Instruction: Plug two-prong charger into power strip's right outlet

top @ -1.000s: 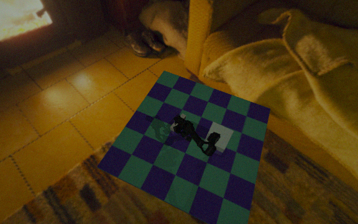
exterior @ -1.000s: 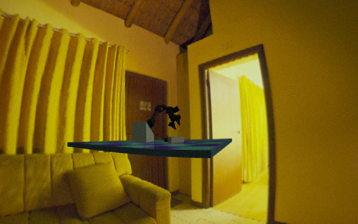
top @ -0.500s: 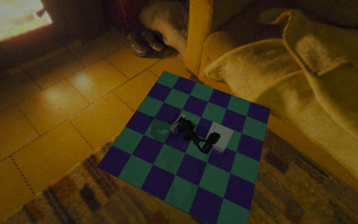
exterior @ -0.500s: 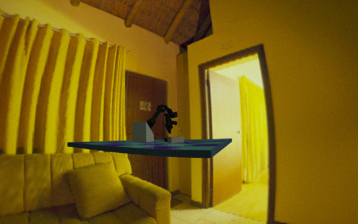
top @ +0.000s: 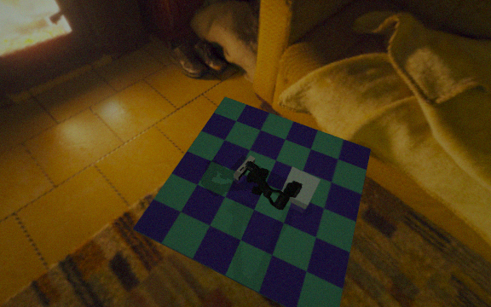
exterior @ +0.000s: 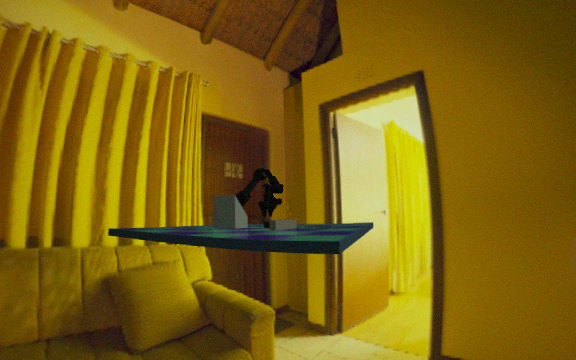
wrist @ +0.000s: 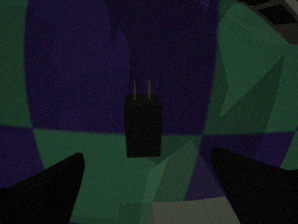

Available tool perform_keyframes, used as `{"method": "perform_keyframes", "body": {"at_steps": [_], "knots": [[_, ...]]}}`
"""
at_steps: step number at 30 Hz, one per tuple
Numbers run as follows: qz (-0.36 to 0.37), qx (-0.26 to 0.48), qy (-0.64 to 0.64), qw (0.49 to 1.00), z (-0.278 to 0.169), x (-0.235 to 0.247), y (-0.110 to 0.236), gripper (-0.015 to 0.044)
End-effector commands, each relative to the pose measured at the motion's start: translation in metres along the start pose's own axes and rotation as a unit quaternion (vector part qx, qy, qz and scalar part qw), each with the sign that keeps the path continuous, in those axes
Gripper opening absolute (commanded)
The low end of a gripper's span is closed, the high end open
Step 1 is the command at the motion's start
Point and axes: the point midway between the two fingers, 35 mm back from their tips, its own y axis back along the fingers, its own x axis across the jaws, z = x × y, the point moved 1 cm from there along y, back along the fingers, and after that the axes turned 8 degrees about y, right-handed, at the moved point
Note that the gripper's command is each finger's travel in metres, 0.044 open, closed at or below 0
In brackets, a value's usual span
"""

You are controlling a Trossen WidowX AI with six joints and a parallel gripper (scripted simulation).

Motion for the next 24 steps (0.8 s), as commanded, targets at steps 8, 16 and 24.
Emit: {"method": "perform_keyframes", "body": {"at_steps": [8,16,24], "knots": [[0.004,0.001,-0.003,1.0,0.001,0.001,-0.015,0.044],[0.003,0.001,-0.004,1.0,0.002,0.001,-0.023,0.044],[0.003,0.001,-0.004,1.0,0.003,0.001,-0.036,0.044]]}}
